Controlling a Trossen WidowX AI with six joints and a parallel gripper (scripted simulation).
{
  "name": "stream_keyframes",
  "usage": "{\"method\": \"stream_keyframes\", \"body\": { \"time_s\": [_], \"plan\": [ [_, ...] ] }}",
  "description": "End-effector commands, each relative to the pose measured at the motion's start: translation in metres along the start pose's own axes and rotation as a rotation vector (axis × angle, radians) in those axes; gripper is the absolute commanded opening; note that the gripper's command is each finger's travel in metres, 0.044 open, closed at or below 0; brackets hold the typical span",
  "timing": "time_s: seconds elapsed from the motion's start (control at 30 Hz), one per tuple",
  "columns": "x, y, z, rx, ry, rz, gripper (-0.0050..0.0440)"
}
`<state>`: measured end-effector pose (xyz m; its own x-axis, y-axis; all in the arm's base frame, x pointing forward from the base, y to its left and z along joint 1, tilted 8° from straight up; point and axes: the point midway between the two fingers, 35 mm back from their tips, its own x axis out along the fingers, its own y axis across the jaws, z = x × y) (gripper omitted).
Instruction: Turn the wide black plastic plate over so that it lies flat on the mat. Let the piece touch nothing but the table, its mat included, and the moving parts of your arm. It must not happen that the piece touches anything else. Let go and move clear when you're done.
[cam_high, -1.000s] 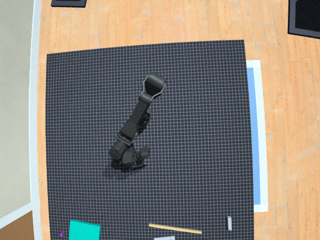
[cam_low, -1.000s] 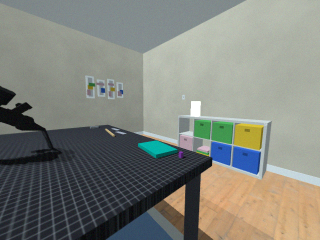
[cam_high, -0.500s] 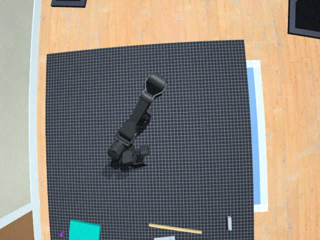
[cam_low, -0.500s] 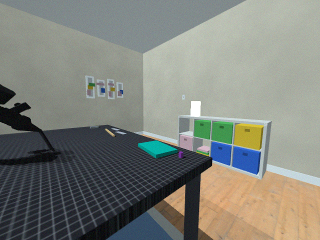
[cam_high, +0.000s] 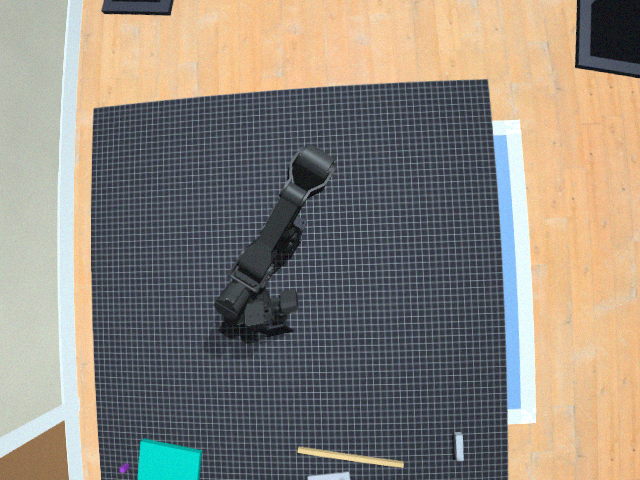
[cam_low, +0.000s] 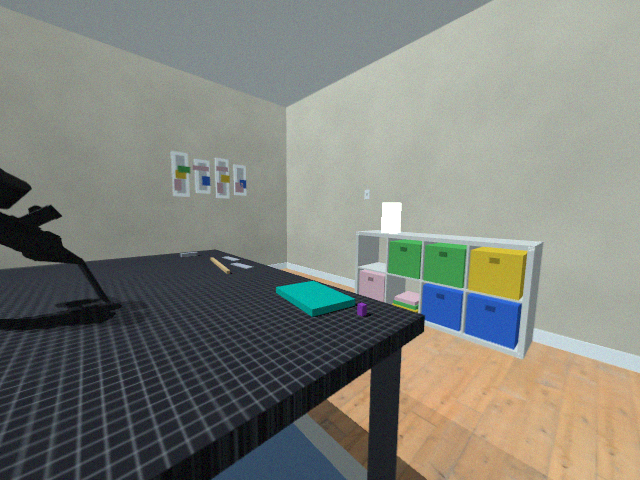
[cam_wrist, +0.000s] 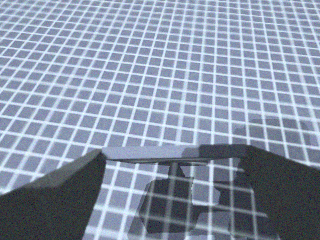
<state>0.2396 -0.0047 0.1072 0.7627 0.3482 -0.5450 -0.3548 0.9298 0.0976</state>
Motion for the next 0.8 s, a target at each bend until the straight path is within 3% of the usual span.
{"method": "stream_keyframes", "body": {
  "time_s": [0.0,0.4,0.53,0.77],
  "plan": [
    [0.0,0.0,-0.001,0.003,0.009,0.001,0.0366],
    [-0.001,-0.001,0.005,-0.01,0.008,-0.004,0.0366],
    [-0.003,-0.001,0.001,-0.011,0.1,-0.003,0.0366],
    [-0.007,0.0,-0.014,0.005,0.113,0.0,0.0366]
  ]
}}
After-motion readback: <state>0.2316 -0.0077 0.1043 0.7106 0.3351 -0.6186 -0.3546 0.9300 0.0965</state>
